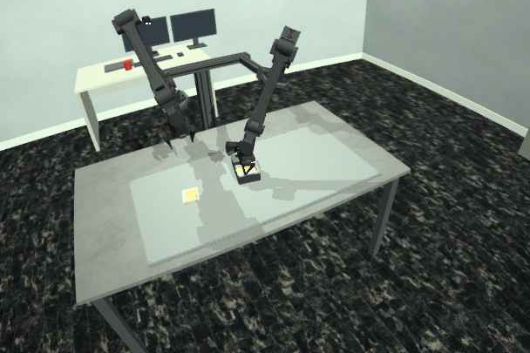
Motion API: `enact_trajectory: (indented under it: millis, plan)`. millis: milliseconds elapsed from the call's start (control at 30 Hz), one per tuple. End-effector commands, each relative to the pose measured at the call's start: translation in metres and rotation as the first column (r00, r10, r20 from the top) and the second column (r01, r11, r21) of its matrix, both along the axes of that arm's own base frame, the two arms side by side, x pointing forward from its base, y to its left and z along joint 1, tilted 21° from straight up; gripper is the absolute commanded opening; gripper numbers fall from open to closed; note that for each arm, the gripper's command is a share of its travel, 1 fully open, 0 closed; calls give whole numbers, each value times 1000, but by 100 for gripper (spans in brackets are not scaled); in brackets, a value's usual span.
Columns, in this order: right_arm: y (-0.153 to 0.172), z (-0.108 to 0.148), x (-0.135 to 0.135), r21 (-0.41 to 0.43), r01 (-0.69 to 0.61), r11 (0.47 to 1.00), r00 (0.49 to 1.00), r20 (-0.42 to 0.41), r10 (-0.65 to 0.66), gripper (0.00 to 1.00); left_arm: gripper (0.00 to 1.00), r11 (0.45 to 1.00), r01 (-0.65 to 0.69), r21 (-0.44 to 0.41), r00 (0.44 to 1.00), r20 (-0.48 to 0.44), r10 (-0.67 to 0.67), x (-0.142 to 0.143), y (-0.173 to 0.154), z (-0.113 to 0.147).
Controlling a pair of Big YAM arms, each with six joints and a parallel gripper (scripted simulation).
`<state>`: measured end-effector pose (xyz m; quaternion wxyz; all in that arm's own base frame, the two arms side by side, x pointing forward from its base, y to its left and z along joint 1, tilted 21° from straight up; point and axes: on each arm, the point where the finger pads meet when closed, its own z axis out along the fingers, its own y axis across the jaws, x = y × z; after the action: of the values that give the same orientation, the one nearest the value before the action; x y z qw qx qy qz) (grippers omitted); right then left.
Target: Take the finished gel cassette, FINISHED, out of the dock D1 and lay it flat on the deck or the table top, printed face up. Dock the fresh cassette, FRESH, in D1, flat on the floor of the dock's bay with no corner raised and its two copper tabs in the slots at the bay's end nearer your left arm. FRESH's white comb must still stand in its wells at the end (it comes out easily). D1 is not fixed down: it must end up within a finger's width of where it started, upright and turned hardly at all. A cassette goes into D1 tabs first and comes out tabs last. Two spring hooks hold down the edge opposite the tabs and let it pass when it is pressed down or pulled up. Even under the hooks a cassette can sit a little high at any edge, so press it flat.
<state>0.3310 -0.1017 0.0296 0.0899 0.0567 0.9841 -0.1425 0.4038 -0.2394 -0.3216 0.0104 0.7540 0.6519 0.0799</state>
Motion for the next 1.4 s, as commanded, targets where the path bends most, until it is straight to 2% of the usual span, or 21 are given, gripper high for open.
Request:
enact_trajectory:
  millis: [0,533,567,1367]
  plan:
    - [-7,14,14,-4,5,1000,1000,30,-5,100,92,1000,3,-5,1000,7,-3,3,-4,3]
    - [-7,14,14,-4,5,1000,1000,30,-5,100,92,1000,3,-5,1000,7,-3,3,-4,3]
    - [-7,14,14,-4,5,1000,1000,30,-5,100,98,1000,3,-5,1000,7,-3,3,-4,3]
    - [-7,14,14,-4,5,1000,1000,30,-5,100,98,1000,3,-5,1000,7,-3,2,-4,7]
